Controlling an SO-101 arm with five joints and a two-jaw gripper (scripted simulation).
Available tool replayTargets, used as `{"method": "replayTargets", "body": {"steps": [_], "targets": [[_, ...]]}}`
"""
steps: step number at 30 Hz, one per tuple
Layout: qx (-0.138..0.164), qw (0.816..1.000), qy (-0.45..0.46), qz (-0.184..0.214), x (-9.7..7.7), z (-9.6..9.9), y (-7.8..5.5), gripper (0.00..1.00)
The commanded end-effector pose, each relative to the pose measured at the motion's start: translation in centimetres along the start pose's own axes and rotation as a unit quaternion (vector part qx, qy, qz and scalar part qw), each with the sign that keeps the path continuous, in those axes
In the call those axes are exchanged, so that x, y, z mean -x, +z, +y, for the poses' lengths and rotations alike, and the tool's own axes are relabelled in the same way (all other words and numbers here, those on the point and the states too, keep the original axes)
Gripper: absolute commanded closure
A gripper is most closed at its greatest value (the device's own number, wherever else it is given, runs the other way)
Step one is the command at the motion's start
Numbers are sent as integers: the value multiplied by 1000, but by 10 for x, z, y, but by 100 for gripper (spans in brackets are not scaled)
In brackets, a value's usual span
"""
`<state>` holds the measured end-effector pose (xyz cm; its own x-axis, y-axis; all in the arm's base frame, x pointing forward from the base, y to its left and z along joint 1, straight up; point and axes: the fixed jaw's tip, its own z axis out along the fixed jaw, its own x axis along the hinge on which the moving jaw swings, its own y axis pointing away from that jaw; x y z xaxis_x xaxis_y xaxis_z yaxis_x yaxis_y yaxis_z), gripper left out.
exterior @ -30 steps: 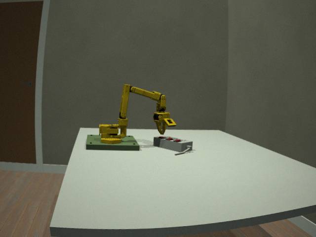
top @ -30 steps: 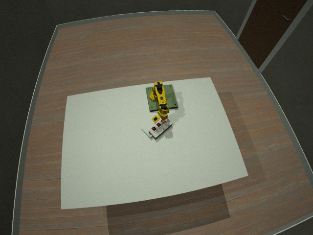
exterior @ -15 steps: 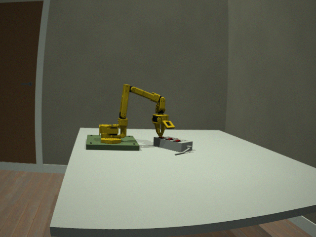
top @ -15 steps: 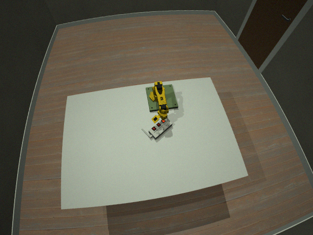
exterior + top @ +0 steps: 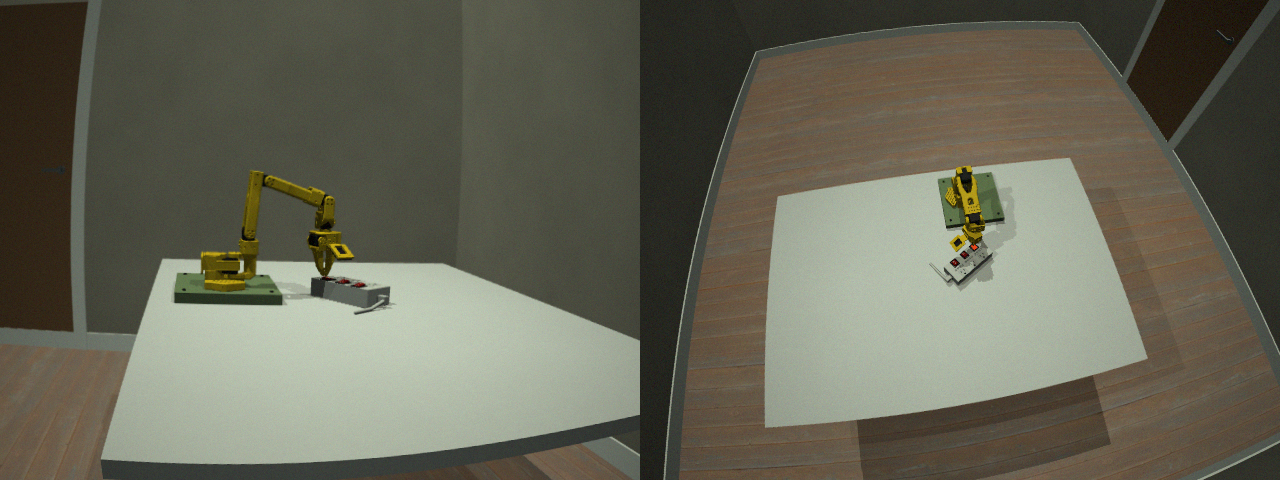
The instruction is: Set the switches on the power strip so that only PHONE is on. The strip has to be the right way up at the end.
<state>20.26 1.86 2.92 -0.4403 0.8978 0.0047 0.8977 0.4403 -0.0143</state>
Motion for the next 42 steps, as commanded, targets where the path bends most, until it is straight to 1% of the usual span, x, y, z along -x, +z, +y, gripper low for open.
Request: {"method": "replayTargets", "body": {"steps": [1, 4, 12, 42], "targets": [[7, 1000, 2, -2, 0, 3, -4, 100], [8, 1000, 2, -2, 0, 2, -3, 100], [8, 1000, 2, -2, -1, 1, 6, 100], [8, 1000, 3, -2, -2, -3, 13, 100]]}}
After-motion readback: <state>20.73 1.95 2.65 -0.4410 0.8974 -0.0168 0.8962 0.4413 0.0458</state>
